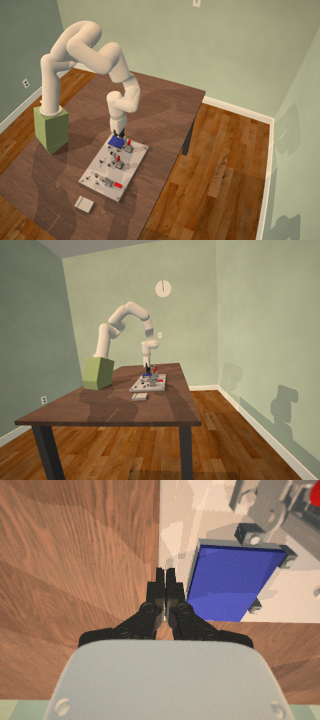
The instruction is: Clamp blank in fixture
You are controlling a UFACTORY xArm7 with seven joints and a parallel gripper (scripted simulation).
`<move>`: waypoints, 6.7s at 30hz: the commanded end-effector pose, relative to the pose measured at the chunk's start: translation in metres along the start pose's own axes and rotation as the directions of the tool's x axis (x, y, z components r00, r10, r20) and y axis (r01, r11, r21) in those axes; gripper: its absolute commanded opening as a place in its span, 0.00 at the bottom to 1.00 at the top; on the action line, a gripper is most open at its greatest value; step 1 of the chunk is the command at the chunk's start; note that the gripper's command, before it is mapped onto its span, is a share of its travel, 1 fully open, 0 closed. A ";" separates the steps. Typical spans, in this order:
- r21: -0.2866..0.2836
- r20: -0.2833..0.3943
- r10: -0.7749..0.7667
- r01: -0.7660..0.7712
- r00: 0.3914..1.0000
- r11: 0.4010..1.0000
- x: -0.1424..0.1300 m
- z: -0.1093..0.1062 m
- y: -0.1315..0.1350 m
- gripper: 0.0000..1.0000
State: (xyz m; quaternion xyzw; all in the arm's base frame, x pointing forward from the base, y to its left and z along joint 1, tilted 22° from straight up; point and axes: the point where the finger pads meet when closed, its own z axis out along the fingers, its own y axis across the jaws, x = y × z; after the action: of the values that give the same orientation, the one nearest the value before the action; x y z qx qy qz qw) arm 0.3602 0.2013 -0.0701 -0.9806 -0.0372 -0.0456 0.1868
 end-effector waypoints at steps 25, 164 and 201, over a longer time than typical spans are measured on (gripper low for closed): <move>0.000 -0.002 0.000 0.000 1.000 1.000 0.001 -0.001 0.006 0.00; 0.000 -0.002 0.000 0.000 1.000 1.000 0.001 -0.173 0.050 0.47; 0.000 -0.002 0.000 0.000 1.000 1.000 0.005 -0.113 0.059 0.47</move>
State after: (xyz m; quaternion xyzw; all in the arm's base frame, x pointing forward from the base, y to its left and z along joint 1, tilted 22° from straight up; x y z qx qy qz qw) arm 0.3564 0.1057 0.0134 -0.9805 -0.0383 -0.0445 0.1874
